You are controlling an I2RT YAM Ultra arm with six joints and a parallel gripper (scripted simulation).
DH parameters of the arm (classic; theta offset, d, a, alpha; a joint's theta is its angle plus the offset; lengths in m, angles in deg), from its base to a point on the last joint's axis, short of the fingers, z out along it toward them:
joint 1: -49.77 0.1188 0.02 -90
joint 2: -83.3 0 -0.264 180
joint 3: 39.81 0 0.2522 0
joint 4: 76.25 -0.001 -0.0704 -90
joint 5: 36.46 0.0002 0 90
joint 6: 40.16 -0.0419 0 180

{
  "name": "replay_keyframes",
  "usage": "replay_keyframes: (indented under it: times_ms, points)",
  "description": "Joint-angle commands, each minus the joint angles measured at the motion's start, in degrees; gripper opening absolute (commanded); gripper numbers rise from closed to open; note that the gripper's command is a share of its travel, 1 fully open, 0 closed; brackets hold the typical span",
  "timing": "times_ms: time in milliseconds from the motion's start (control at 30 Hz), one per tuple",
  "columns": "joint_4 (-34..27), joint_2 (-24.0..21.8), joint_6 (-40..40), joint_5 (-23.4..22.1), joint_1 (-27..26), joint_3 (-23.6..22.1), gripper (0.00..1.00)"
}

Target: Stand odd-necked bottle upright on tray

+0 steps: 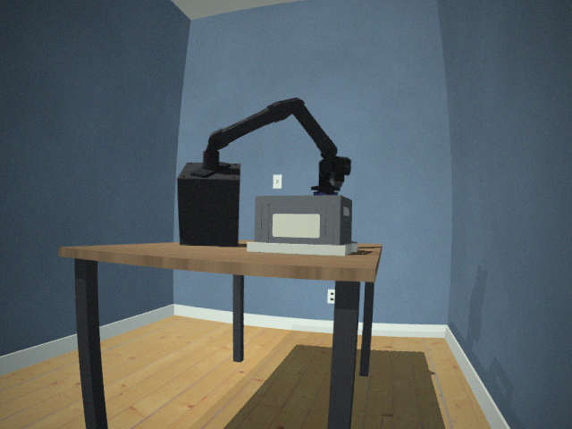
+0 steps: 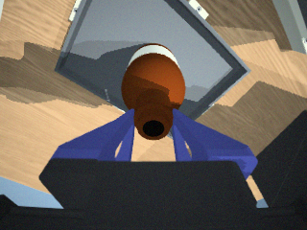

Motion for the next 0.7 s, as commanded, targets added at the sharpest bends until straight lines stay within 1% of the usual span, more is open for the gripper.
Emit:
replay_keyframes:
  times_ms: [0, 133, 267, 667]
  points:
    - [0.7, -1.1, 0.4, 0.4, 0.7, 0.2, 0.0]
    - [0.8, -0.6, 0.5, 0.4, 0.9, 0.1, 0.0]
    - [0.7, -1.2, 0.5, 0.4, 0.8, 0.1, 0.0]
    - [0.6, -1.2, 0.5, 0.4, 0.8, 0.1, 0.0]
